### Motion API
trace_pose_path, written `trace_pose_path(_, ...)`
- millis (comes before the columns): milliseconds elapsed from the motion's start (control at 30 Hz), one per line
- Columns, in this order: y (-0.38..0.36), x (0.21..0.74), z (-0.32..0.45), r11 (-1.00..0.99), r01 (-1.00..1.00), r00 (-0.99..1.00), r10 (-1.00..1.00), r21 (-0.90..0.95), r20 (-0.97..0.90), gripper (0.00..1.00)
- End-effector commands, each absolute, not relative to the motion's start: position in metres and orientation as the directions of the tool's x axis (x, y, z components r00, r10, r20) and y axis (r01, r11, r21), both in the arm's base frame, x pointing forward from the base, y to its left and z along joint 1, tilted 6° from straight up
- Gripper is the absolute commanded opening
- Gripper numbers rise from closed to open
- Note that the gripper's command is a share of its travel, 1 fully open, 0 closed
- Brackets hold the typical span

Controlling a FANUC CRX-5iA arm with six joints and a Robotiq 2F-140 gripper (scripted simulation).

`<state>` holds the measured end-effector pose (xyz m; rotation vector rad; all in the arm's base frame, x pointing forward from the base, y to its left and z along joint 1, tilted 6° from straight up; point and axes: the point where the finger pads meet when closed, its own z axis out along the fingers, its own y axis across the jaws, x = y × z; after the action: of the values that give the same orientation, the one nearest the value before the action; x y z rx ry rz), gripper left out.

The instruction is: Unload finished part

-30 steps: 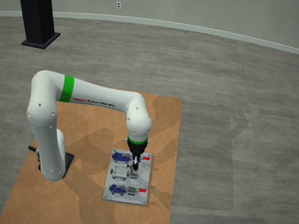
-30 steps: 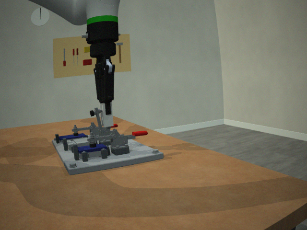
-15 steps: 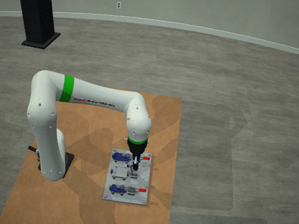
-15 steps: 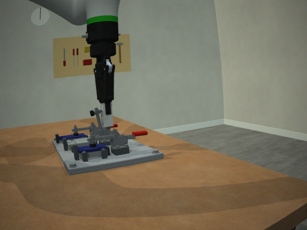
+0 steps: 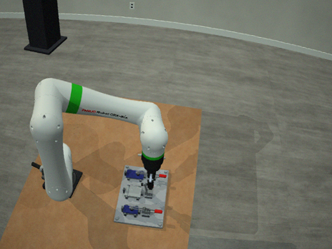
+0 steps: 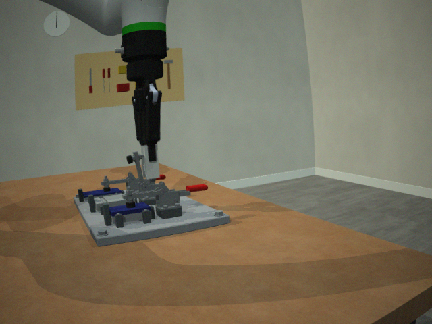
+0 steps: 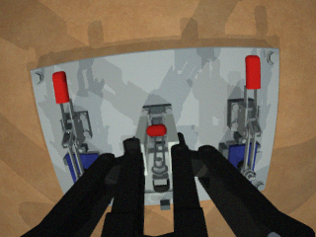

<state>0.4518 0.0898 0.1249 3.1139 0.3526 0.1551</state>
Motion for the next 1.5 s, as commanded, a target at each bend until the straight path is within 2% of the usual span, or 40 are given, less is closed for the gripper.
trace_pose_path(0, 0.0898, 0.4517, 0.1248, -0.975, 0.223, 0.97, 0.223, 0.015, 0.097, 0.11)
trace_pose_path(1467, 0.0888, 0.4476, 0.1243, -0.975, 0.223, 0.97, 0.223, 0.015, 0.098, 0.11)
